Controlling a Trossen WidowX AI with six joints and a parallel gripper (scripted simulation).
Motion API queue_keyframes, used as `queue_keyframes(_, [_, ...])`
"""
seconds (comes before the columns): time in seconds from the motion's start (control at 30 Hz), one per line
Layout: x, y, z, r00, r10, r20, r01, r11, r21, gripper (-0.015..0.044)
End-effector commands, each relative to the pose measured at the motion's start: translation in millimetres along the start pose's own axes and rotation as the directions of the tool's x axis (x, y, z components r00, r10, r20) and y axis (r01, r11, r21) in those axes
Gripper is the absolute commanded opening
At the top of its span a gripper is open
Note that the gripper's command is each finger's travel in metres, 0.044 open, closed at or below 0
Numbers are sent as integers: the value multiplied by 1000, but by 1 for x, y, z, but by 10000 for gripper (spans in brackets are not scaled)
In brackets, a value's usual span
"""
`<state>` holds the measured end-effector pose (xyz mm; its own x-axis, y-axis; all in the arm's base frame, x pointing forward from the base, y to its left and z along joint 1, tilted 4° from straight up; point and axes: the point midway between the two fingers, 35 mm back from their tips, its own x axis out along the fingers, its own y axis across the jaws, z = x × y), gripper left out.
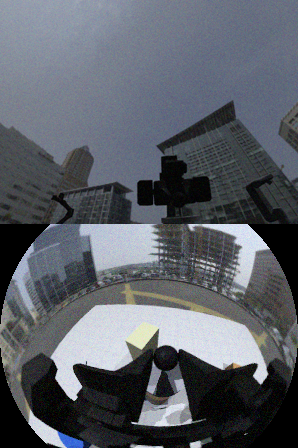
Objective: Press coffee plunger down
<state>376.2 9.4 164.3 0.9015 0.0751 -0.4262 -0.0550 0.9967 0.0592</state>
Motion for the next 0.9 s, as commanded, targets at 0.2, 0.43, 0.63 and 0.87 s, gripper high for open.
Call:
queue_keyframes(0.2, [3, 0, -4, 1000, 1, -20, -1, 1000, 10, 120])
queue_keyframes(0.43, [1, 0, 0, 1000, 0, -3, 0, 1000, 1, 120])
queue_keyframes(0.63, [1, 0, 0, 1000, 0, -3, 0, 1000, 1, 120])
queue_keyframes(0.87, [1, 0, 0, 1000, 0, -3, 0, 1000, 1, 277])
